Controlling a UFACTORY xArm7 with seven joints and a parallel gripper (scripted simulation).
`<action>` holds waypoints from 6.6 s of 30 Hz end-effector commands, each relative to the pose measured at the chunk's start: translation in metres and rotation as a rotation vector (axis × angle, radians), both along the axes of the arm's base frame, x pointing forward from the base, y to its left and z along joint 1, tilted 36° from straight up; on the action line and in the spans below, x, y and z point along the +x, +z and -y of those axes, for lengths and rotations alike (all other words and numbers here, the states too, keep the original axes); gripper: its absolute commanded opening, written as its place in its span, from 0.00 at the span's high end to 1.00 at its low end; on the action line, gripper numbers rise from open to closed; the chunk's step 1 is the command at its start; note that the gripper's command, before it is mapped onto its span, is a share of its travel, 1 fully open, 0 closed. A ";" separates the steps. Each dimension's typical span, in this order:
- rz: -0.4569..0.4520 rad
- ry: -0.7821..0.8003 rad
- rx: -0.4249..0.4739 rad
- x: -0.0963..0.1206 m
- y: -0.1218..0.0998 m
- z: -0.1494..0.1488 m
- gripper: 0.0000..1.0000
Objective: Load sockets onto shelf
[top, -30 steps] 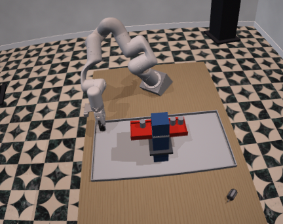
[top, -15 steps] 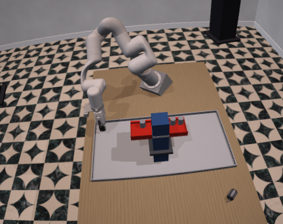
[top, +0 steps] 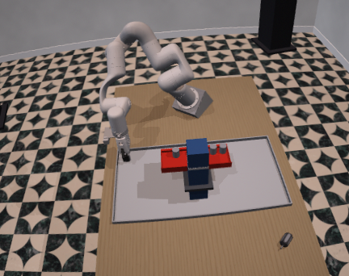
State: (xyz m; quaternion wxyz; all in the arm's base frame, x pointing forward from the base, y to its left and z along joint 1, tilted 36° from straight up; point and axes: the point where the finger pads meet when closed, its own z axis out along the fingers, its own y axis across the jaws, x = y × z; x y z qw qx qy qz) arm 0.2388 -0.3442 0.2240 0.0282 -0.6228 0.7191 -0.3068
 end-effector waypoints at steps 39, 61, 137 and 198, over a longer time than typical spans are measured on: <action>0.001 0.000 -0.002 -0.010 0.020 -0.009 0.48; 0.001 0.000 -0.002 -0.031 0.061 -0.030 0.48; 0.026 0.033 -0.011 -0.130 0.163 -0.151 0.53; 0.001 0.000 -0.002 0.055 0.063 -0.327 0.53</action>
